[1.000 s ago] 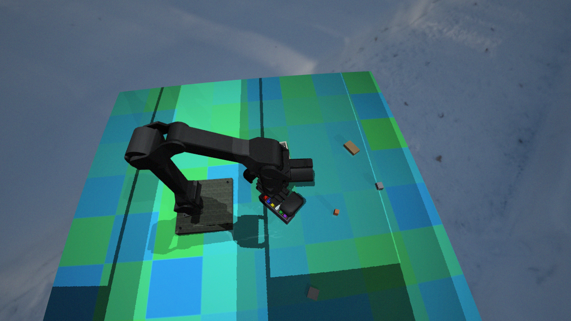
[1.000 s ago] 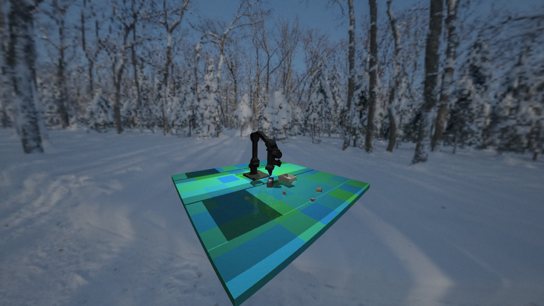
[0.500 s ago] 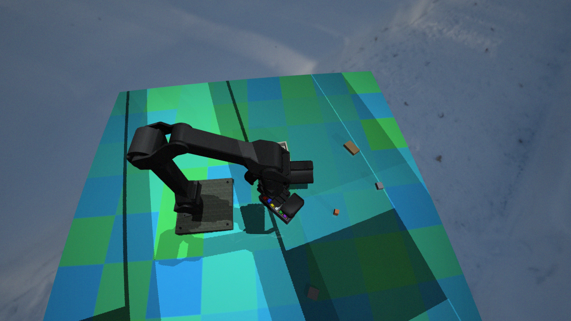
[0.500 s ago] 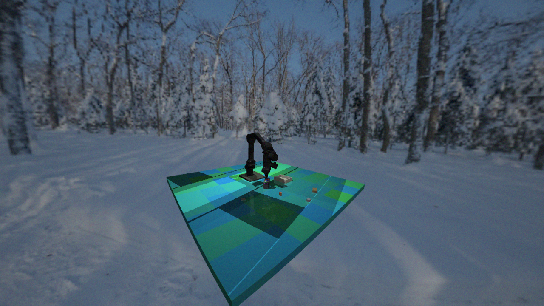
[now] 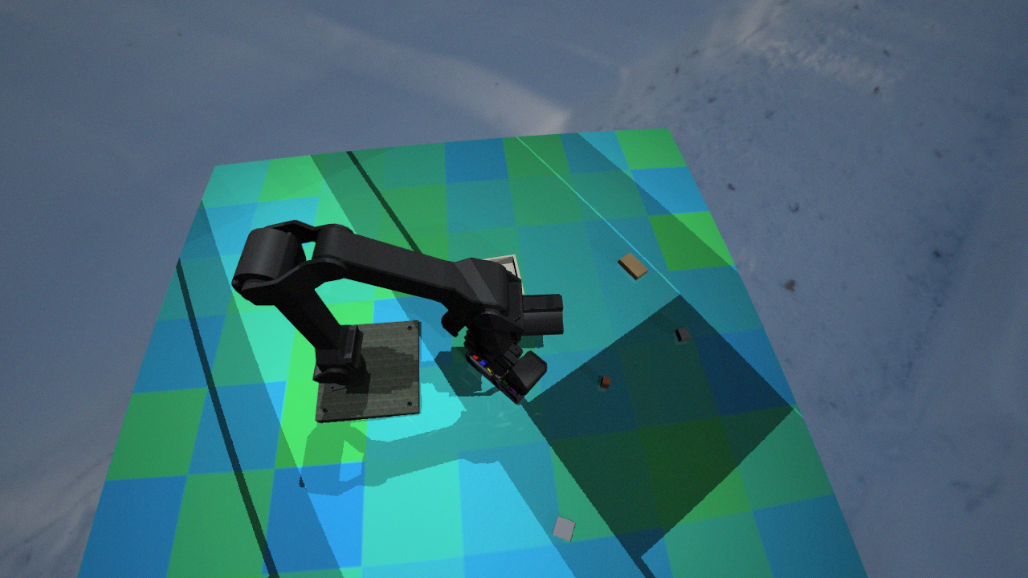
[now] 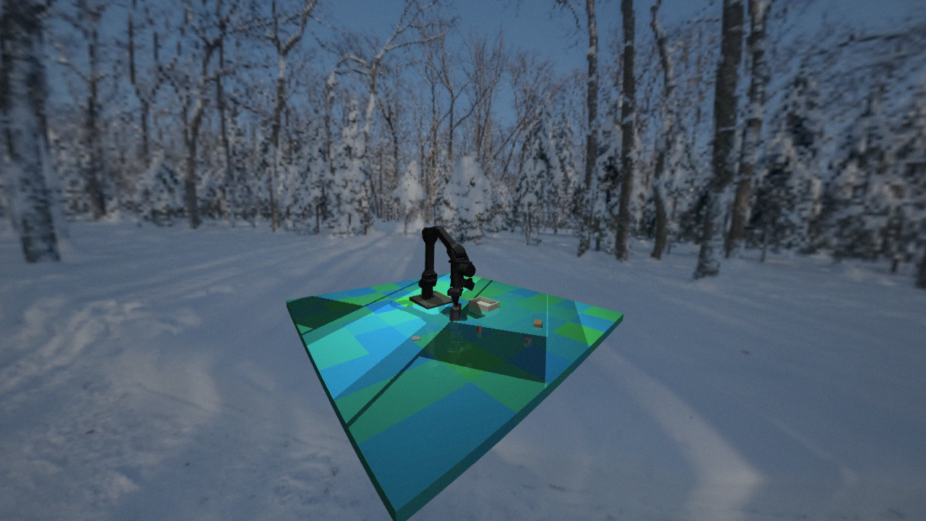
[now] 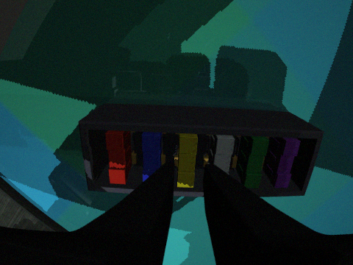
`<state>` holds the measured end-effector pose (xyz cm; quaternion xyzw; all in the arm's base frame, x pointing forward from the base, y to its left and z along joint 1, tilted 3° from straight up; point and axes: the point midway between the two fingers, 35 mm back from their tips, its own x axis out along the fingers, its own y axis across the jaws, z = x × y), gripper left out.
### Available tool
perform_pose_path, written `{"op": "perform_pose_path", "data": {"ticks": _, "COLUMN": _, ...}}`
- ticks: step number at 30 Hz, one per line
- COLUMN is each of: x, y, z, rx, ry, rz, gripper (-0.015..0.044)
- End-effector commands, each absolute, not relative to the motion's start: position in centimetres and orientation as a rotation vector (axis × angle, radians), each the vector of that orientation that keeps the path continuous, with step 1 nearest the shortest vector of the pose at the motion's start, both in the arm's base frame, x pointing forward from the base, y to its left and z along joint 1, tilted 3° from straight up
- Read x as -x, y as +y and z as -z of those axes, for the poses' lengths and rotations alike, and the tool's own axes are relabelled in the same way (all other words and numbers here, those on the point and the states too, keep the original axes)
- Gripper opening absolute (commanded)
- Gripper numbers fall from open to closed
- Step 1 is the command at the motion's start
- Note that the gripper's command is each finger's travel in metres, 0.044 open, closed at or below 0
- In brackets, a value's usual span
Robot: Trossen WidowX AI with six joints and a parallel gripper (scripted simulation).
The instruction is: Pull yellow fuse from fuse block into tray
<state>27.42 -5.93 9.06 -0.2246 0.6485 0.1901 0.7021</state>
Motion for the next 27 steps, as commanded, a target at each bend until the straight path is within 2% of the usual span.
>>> {"op": "perform_pose_path", "data": {"ticks": 1, "x": -27.3, "y": -6.0, "z": -8.5, "rx": 0.506, "ry": 1.452, "rz": -0.425, "gripper": 0.0067}}
{"op": "perform_pose_path", "data": {"ticks": 27, "x": -27.4, "y": -6.0, "z": -7.4, "rx": 0.506, "ry": 1.452, "rz": -0.425, "gripper": 0.0067}}
